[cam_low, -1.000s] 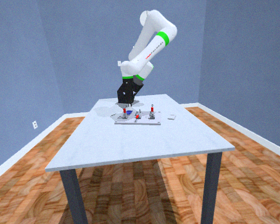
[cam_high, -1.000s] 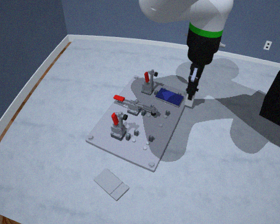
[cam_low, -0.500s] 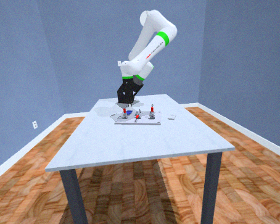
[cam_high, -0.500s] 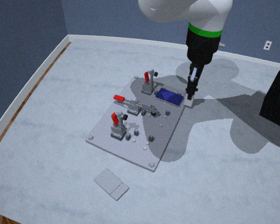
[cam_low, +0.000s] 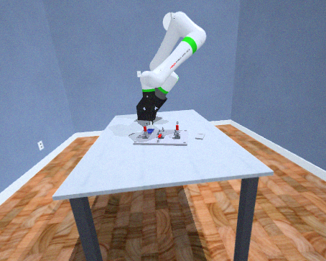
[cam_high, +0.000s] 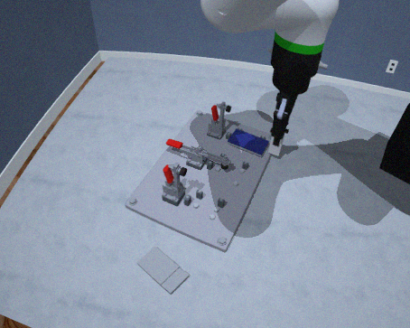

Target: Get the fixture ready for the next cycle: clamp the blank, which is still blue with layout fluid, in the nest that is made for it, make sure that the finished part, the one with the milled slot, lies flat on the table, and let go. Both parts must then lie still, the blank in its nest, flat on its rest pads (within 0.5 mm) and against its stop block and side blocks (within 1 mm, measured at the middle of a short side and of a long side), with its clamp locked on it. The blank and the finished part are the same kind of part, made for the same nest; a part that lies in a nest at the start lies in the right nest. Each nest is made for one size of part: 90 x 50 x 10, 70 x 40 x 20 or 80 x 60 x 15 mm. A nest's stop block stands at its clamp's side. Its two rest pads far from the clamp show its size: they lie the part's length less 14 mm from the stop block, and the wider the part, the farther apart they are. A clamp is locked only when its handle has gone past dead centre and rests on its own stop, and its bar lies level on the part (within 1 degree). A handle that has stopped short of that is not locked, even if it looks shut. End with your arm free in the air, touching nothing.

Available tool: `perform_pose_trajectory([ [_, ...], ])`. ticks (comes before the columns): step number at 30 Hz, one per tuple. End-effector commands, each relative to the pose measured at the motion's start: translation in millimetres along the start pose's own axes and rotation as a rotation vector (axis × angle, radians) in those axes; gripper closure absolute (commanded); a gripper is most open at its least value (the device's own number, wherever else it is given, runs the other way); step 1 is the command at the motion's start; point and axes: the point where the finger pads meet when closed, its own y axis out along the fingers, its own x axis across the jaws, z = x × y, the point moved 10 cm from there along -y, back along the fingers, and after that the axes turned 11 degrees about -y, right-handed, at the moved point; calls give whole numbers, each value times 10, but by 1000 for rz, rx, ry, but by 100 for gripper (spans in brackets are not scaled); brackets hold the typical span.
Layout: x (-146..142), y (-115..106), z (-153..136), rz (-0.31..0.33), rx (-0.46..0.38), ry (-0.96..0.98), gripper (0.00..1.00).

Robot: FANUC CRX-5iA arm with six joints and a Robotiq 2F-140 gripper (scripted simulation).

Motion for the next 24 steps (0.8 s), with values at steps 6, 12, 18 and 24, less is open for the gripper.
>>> perform_pose_trajectory([
  [6, 9, -2, 39, 0, 0, 0, 100],
  [12, 9, -2, 40, 0, 0, 0, 100],
  [18, 9, -2, 40, 0, 0, 0, 100],
  [24, 17, -2, 78, 0, 0, 0, 100],
])
